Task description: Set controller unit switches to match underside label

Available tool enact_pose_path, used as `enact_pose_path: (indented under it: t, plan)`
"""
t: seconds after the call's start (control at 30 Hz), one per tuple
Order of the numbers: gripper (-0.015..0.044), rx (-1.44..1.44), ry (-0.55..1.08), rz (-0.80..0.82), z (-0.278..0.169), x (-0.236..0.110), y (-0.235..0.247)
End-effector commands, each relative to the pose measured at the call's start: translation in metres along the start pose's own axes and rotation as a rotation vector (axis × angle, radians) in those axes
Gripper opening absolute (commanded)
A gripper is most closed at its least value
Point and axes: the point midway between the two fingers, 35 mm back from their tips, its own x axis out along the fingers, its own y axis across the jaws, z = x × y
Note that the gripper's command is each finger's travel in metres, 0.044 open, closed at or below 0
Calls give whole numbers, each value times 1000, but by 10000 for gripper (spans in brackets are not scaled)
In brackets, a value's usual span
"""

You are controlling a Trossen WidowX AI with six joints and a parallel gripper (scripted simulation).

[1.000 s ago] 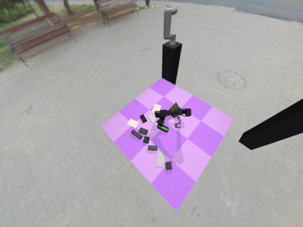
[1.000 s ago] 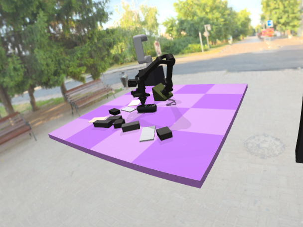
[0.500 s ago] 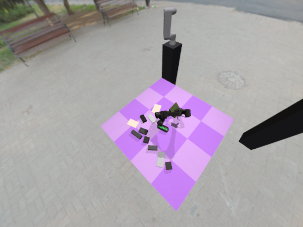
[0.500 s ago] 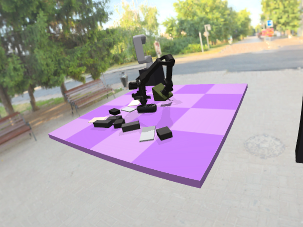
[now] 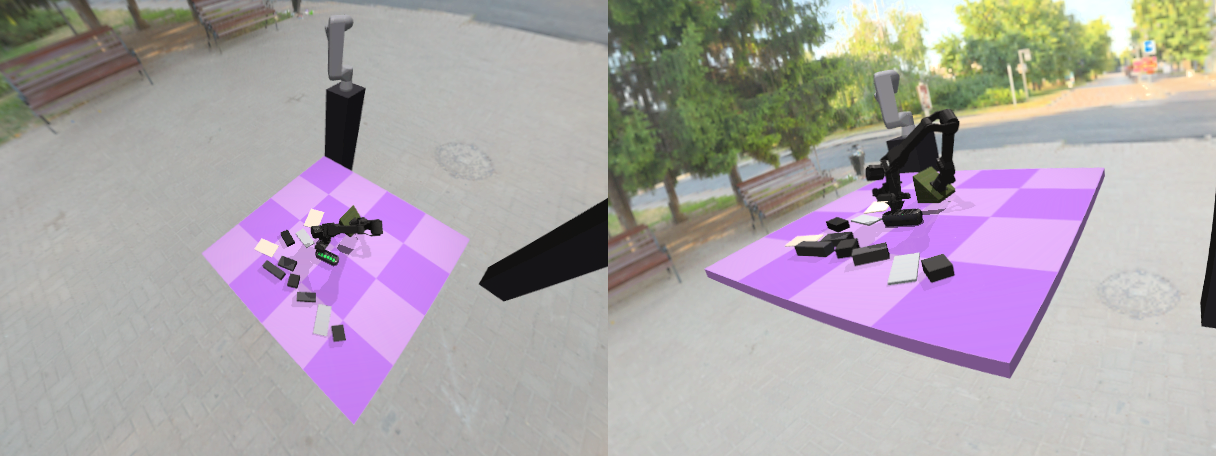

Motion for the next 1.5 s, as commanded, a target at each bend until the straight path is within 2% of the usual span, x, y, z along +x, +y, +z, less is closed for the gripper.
enact_pose_path:
  t: [0.0,1.47]
  plan:
    - [0,0,0,5,0,0,3]
    - [0,-1,-1,5,2,10,38]
